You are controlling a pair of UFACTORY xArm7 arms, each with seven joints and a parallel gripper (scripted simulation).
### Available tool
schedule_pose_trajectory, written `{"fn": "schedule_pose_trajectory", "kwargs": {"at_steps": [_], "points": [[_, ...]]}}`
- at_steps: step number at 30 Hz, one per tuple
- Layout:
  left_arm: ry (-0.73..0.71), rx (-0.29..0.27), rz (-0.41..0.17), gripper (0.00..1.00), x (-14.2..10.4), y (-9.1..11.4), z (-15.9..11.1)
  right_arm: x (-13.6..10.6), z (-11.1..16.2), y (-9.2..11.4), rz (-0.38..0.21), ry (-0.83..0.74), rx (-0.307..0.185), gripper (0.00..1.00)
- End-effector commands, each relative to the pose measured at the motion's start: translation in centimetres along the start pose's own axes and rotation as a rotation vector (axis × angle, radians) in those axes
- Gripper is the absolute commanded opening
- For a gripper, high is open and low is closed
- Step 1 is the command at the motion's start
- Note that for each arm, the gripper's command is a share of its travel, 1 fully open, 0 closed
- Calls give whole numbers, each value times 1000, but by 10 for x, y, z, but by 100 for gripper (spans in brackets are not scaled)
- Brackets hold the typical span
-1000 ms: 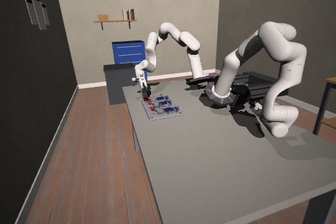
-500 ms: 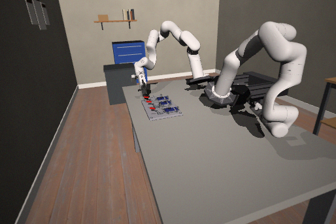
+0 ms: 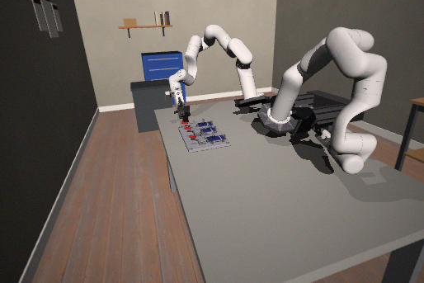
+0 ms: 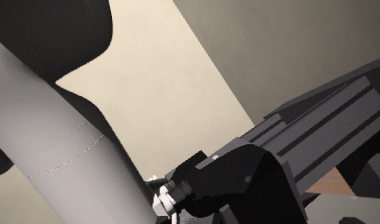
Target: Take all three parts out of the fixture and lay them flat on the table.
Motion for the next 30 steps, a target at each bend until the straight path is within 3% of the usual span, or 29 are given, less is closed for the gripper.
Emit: {"fn": "schedule_pose_trajectory", "kwargs": {"at_steps": [1,11,13,17,18,19,20,21,22,23,24,25,28,30], "points": [[1,-1,-1,100,0,1,0,2,-1,3,3,3,0,30],[1,-1,-1,100,0,1,0,1,-1,3,-4,2,-31,30],[1,-1,-1,100,0,1,0,1,-2,3,-11,2,-88,30],[1,-1,-1,100,0,1,0,3,-7,4,-19,6,-264,30],[1,-1,-1,100,0,1,0,3,-7,4,-19,7,-270,30],[1,-1,-1,100,0,1,0,2,-8,2,-33,4,-319,30],[1,-1,-1,100,0,1,0,2,-8,2,-33,4,-319,30],[1,-1,-1,100,0,1,0,2,-8,2,-42,3,-371,30],[1,-1,-1,100,0,1,0,2,-8,2,-42,3,-372,30],[1,-1,-1,100,0,1,0,2,-9,1,-52,2,-423,30],[1,-1,-1,100,0,1,0,2,-9,1,-52,2,-425,30],[1,-1,-1,100,0,1,0,2,-10,0,-58,2,-475,30],[1,-1,-1,100,0,1,0,2,-10,0,-59,2,-479,30],[1,-1,-1,100,0,1,0,2,-12,-1,-72,2,-584,30]]}}
Point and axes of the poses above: on each arm, the point where the finger pads meet when closed, its own y axis back along the fingers, its own z axis across the jaws, x = y × z, the point moved 2 cm from there along y, back along the fingers, and after that the axes turned 7 degrees about y, right-handed, at the moved point
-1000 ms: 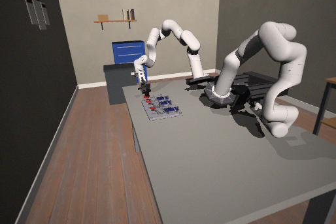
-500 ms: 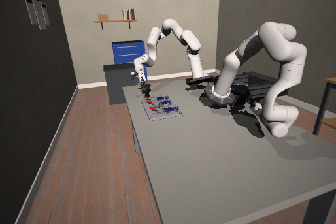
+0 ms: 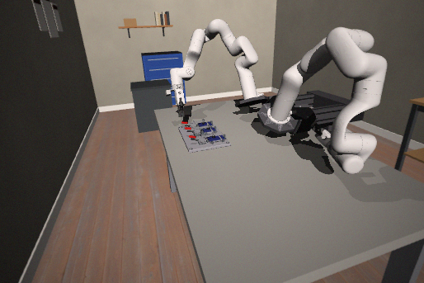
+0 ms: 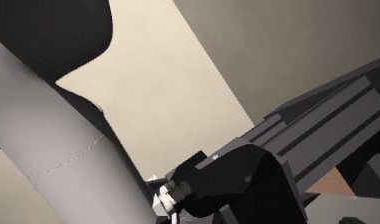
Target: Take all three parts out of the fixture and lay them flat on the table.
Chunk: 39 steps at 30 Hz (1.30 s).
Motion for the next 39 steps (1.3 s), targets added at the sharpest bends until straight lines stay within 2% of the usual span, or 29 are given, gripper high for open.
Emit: {"fn": "schedule_pose_trajectory", "kwargs": {"at_steps": [1,3,4,6,9,24,25,33,39], "points": [[1,-1,-1,100,0,1,0,1,-6,-1,-35,-5,-169,30],[1,-1,-1,100,0,1,0,1,-7,-1,-42,-5,-226,30],[1,-1,-1,100,0,1,0,1,-7,-1,-43,-5,-234,30],[1,-1,-1,100,0,1,0,1,-8,-2,-51,-5,-301,30],[1,-1,-1,100,0,1,0,2,-8,-1,-53,-5,-337,30],[1,-1,-1,100,0,1,0,2,-8,-1,-53,-5,-338,30],[1,-1,-1,100,0,1,0,2,-8,-1,-53,-5,-338,48],[1,-1,-1,100,0,1,0,2,-9,2,-53,-5,-338,48],[1,-1,-1,100,0,1,0,3,-14,15,-53,-5,-338,48]]}}
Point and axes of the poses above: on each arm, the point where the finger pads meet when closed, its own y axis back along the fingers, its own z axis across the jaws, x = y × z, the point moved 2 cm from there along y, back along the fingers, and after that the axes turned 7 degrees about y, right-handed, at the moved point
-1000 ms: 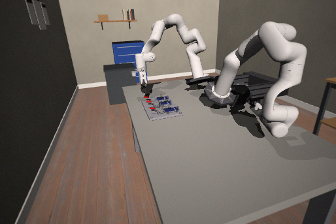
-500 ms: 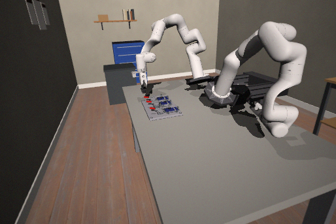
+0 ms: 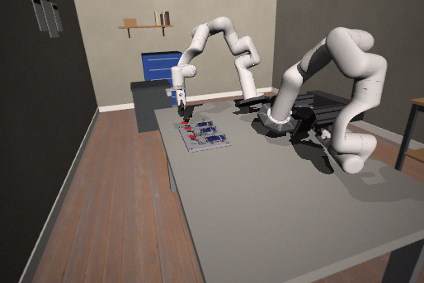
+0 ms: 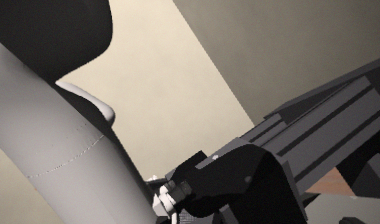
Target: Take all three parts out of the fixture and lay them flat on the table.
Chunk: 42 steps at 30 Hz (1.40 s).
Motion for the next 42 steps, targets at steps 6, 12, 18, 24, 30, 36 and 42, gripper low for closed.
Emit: {"fn": "schedule_pose_trajectory", "kwargs": {"at_steps": [6,12,18,24,30,36,42], "points": [[1,-1,-1,100,0,1,0,1,-1,37,5,0,1,48],[1,-1,-1,100,0,1,0,1,-1,64,5,0,1,48],[1,-1,-1,100,0,1,0,3,-33,96,5,0,1,48],[1,-1,-1,100,0,1,0,6,-88,97,5,0,1,48],[1,-1,-1,100,0,1,0,8,-125,95,5,0,1,48],[1,-1,-1,100,0,1,0,9,-154,59,5,0,1,48],[1,-1,-1,100,0,1,0,10,-155,25,5,0,1,48]]}}
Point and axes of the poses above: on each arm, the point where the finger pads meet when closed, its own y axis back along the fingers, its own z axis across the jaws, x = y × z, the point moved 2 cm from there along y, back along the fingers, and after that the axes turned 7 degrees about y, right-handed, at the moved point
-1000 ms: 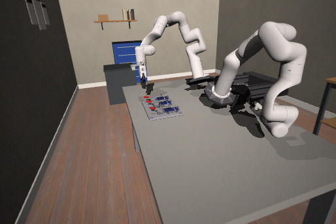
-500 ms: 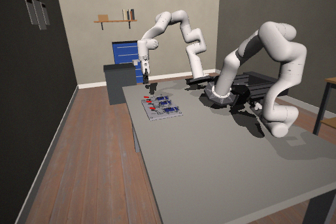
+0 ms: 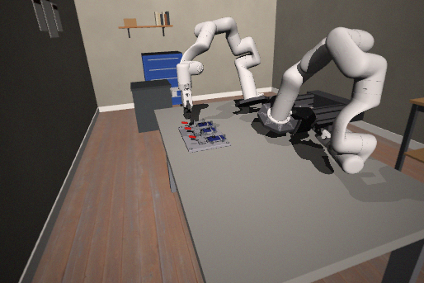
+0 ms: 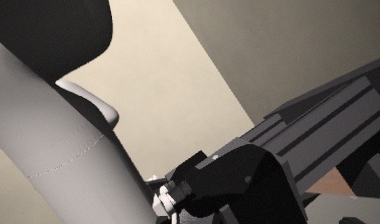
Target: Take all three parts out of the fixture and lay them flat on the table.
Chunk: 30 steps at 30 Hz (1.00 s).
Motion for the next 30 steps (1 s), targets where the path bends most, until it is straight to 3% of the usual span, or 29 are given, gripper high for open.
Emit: {"fn": "schedule_pose_trajectory", "kwargs": {"at_steps": [1,12,30], "points": [[1,-1,-1,100,0,1,0,4,-4,-9,7,2,4,48],[1,-1,-1,100,0,1,0,4,-4,-50,7,2,4,48],[1,-1,-1,100,0,1,0,4,-4,-55,7,2,4,48]]}}
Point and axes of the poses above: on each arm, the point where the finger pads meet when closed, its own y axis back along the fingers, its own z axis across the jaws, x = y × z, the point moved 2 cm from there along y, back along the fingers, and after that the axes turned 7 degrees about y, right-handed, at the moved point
